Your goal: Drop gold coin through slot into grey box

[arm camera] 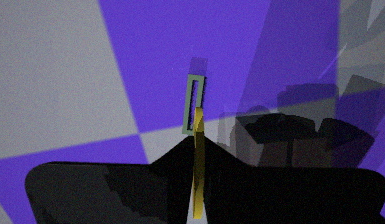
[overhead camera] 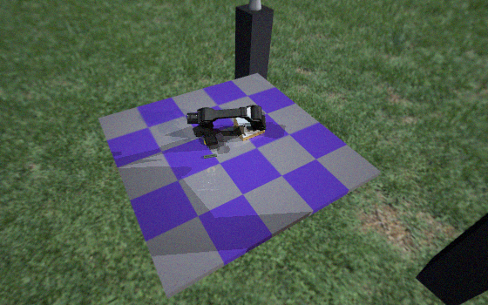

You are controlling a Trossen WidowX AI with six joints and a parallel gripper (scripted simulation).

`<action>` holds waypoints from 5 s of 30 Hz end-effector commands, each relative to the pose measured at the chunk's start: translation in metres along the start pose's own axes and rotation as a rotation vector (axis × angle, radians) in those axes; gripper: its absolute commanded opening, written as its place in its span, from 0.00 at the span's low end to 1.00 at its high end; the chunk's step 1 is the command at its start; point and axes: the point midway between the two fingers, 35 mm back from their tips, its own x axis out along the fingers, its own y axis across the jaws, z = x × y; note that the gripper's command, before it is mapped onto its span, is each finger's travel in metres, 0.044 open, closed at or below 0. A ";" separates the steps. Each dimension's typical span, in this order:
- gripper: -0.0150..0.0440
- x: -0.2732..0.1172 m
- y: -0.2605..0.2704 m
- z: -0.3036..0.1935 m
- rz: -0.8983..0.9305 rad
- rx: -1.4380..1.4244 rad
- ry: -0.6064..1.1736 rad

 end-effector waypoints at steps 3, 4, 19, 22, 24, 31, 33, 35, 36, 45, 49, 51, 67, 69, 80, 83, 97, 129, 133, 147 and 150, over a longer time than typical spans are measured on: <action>0.25 -0.001 -0.005 0.001 -0.003 -0.133 0.002; 0.25 -0.001 -0.005 0.001 -0.003 -0.136 0.002; 0.25 -0.003 -0.028 -0.010 -0.008 -0.134 0.001; 0.25 -0.003 -0.035 -0.014 -0.009 -0.133 0.001; 0.25 -0.003 -0.039 -0.017 -0.010 -0.133 0.001; 0.25 -0.003 -0.055 -0.026 -0.011 -0.132 0.001; 0.25 -0.003 -0.059 -0.029 -0.011 -0.132 0.002; 0.25 -0.003 -0.063 -0.032 -0.011 -0.131 0.002; 0.25 -0.003 -0.065 -0.034 -0.011 -0.131 0.002; 0.25 -0.002 -0.083 -0.049 -0.009 -0.131 0.003; 0.25 -0.002 -0.089 -0.055 -0.008 -0.131 0.004; 0.25 -0.002 -0.090 -0.056 -0.008 -0.131 0.004; 0.25 -0.002 -0.087 -0.053 -0.006 -0.125 0.002; 0.25 -0.002 -0.089 -0.054 -0.006 -0.126 0.002; 0.25 -0.001 -0.092 -0.057 -0.005 -0.135 0.001; 0.25 -0.001 -0.091 -0.056 -0.004 -0.130 0.000; 0.25 0.004 -0.090 -0.057 -0.004 -0.124 0.000; 0.30 0.016 -0.091 -0.056 -0.006 -0.131 0.001; 0.48 0.016 -0.091 -0.056 -0.006 -0.131 0.001; 0.70 0.005 -0.091 -0.056 -0.007 -0.130 0.001; 0.84 -0.002 -0.091 -0.056 -0.007 -0.130 0.001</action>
